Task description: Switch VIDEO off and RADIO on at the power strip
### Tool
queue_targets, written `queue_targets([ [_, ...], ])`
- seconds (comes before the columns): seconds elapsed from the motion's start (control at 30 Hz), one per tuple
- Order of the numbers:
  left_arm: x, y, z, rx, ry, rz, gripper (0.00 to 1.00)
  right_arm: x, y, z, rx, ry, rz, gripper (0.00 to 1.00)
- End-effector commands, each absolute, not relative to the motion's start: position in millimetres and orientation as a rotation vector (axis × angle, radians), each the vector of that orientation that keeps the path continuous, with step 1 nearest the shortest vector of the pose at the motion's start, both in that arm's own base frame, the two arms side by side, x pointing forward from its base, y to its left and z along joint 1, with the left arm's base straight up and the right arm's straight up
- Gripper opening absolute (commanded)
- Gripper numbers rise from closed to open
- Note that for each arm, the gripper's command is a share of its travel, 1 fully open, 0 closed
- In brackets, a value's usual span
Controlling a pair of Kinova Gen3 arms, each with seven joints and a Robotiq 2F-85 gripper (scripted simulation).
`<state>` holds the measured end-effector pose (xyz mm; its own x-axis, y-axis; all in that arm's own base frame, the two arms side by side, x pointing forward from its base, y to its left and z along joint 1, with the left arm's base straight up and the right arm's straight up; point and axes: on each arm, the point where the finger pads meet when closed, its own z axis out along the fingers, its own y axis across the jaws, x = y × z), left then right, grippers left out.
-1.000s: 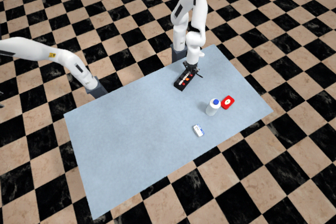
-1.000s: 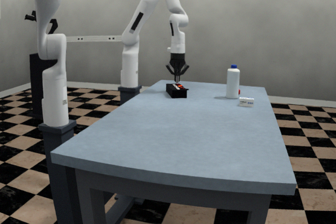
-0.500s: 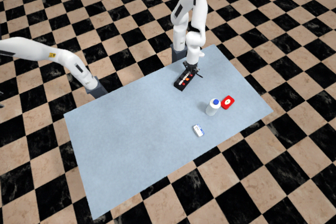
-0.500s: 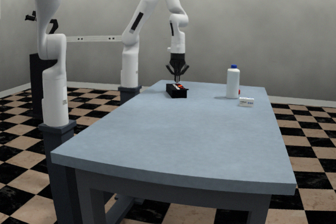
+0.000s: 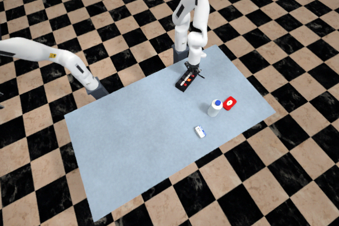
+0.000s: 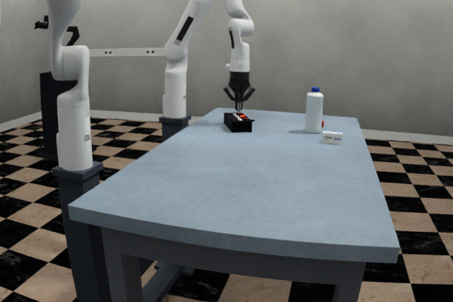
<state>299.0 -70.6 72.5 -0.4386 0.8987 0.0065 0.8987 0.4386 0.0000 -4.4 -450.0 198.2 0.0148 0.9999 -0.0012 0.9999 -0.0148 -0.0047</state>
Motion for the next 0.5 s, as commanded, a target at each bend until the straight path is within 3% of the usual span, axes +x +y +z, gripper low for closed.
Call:
queue_targets([
  [0.0, 297.9, -70.5, 71.6, -1.646, -2.667, -0.002, 0.099, -4.4, -450.4, 198.8, -2.237, -2.204, 0.008, 1.0],
  [0.47, 297.4, -70.5, 69.5, -1.646, -2.666, -0.002, 0.099, -4.4, -450.4, 198.8, -2.237, -2.204, 0.008, 1.0],
])
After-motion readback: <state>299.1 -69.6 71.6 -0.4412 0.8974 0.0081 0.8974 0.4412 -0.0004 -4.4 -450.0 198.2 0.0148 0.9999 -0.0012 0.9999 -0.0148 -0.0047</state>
